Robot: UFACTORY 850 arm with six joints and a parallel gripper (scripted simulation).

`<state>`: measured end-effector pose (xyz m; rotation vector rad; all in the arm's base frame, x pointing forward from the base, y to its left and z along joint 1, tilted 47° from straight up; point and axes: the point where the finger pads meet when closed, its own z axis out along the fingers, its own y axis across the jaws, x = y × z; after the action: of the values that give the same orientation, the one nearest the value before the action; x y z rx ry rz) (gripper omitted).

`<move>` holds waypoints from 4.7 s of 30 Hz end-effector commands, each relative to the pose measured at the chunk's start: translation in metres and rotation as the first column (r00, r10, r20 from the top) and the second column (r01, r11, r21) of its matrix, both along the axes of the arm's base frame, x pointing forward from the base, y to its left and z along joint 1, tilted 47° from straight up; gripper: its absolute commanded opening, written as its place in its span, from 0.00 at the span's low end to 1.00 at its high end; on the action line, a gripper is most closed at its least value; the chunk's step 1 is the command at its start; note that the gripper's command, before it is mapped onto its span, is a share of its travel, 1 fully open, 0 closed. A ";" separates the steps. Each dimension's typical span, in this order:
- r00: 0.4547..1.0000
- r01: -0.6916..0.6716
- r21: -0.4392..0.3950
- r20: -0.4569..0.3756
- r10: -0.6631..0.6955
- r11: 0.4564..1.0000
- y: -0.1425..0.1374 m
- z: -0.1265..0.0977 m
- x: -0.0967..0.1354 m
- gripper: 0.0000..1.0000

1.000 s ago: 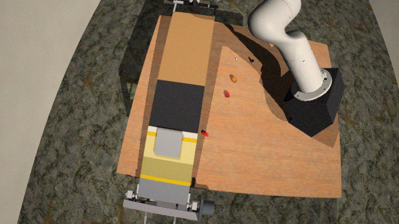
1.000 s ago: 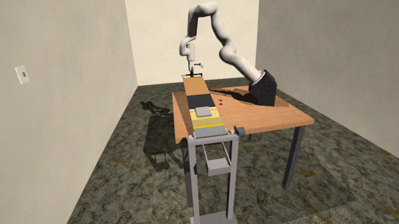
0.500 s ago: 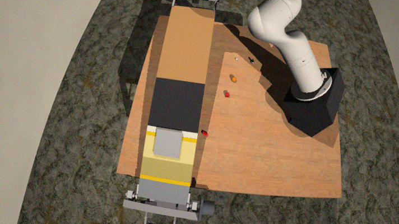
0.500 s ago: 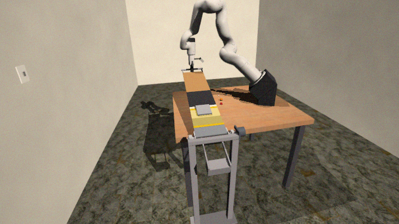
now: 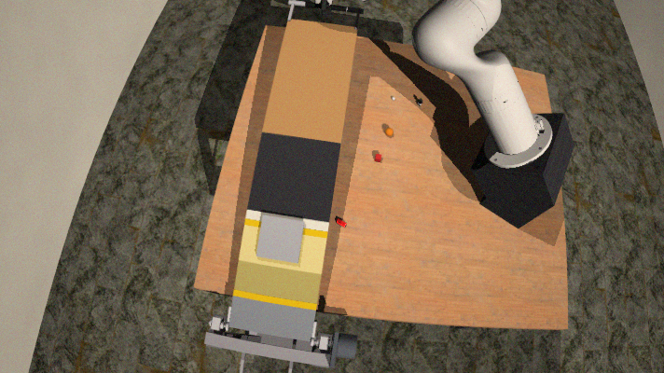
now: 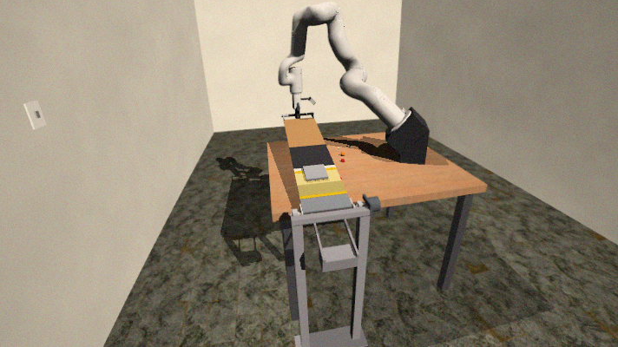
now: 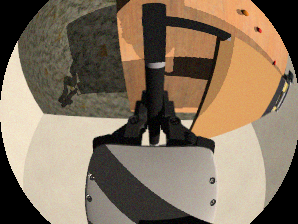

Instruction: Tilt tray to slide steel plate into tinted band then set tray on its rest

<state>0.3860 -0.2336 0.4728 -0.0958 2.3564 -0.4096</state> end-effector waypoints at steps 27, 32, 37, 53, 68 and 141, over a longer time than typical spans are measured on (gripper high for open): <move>1.000 -0.002 0.000 0.003 0.002 1.000 0.002 0.004 -0.003 0.00; 1.000 -0.002 0.000 0.003 0.002 1.000 0.002 0.003 -0.002 0.00; 1.000 -0.002 0.000 0.003 0.002 1.000 0.001 0.002 0.000 0.00; 1.000 -0.002 0.000 0.003 0.002 1.000 0.011 0.015 -0.015 0.00; 1.000 -0.002 0.000 0.003 0.002 1.000 0.002 0.003 -0.002 0.00; 1.000 -0.002 0.000 0.003 0.002 1.000 0.000 0.000 0.001 0.00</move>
<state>0.3867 -0.2339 0.4724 -0.0966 2.3556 -0.4087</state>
